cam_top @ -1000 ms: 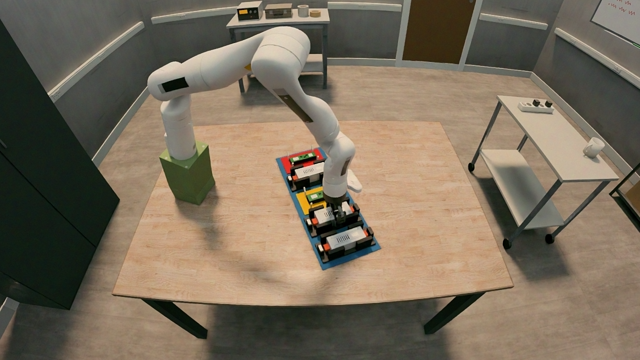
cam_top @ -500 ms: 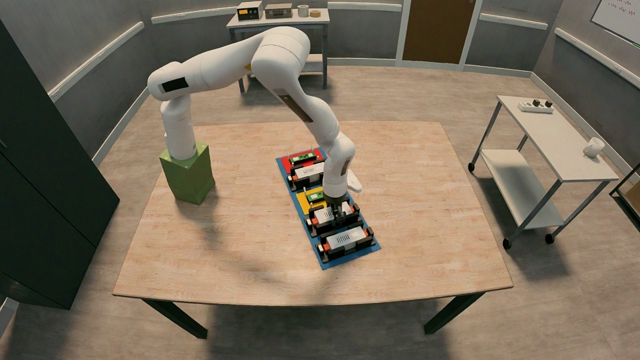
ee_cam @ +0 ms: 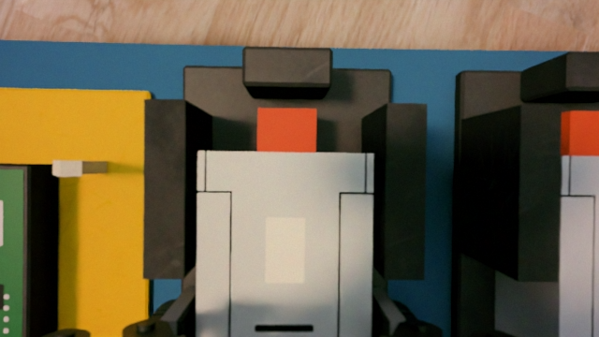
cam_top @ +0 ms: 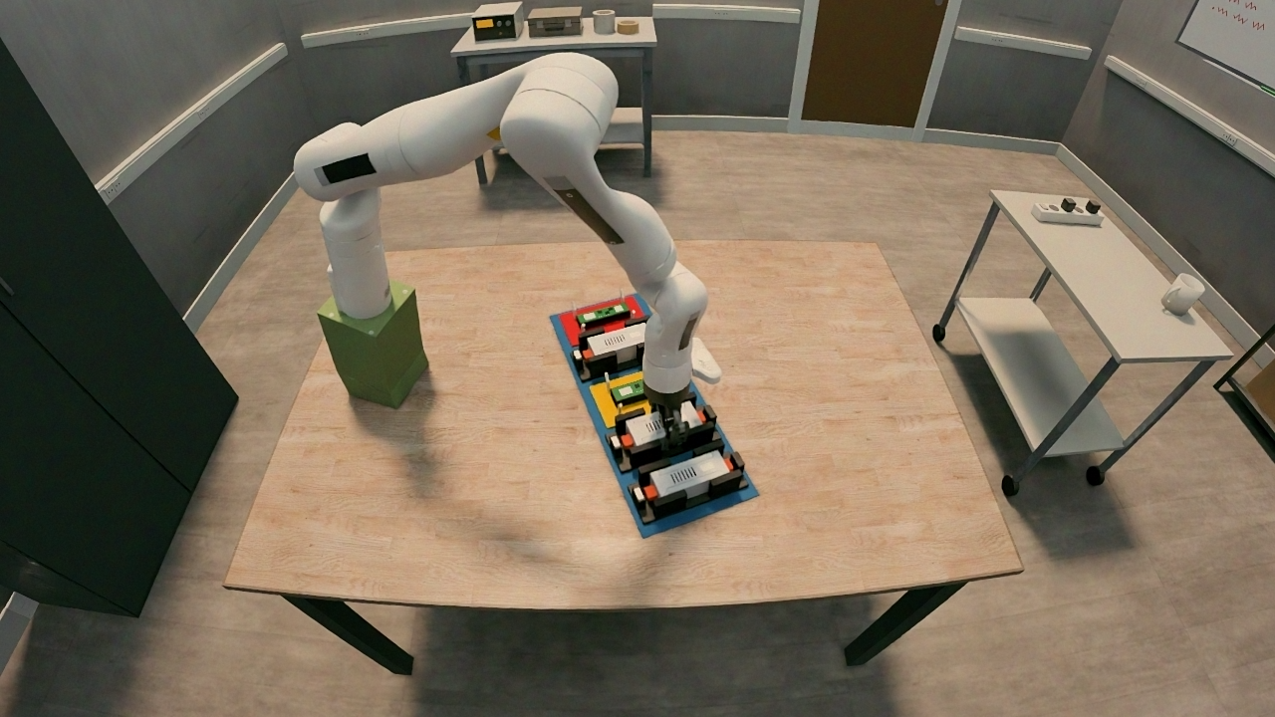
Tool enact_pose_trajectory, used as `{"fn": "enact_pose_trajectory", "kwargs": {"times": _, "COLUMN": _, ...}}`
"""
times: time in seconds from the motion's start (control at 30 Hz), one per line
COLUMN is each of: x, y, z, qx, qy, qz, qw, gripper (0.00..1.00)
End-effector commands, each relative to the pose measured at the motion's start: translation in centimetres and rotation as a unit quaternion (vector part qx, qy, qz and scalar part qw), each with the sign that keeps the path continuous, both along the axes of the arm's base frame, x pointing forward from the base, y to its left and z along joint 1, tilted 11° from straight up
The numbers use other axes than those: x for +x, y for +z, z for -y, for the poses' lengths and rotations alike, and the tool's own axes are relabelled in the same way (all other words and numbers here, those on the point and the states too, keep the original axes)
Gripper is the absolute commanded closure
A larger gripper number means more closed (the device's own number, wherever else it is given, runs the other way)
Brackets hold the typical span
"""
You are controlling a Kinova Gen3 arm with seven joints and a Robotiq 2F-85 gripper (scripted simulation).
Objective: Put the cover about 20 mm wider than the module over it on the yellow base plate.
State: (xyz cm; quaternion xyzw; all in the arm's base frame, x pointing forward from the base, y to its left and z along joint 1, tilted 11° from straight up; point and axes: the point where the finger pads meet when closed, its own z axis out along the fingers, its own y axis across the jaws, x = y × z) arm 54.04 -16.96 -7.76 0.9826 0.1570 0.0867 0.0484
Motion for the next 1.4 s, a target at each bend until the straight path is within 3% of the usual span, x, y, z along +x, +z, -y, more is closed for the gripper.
{"fn": "enact_pose_trajectory", "kwargs": {"times": 0.0, "x": 0.07, "y": 0.1, "z": 0.02, "qx": 0.0, "qy": 0.0, "qz": 0.001, "qw": 1.0, "gripper": 1.0}}
{"fn": "enact_pose_trajectory", "kwargs": {"times": 1.03, "x": 0.07, "y": 0.1, "z": 0.02, "qx": 0.0, "qy": 0.0, "qz": 0.001, "qw": 1.0, "gripper": 1.0}}
{"fn": "enact_pose_trajectory", "kwargs": {"times": 1.07, "x": 0.07, "y": 0.1, "z": 0.02, "qx": 0.0, "qy": 0.0, "qz": 0.001, "qw": 1.0, "gripper": 0.0}}
{"fn": "enact_pose_trajectory", "kwargs": {"times": 1.37, "x": 0.07, "y": 0.1, "z": 0.02, "qx": 0.0, "qy": 0.0, "qz": 0.001, "qw": 1.0, "gripper": 0.0}}
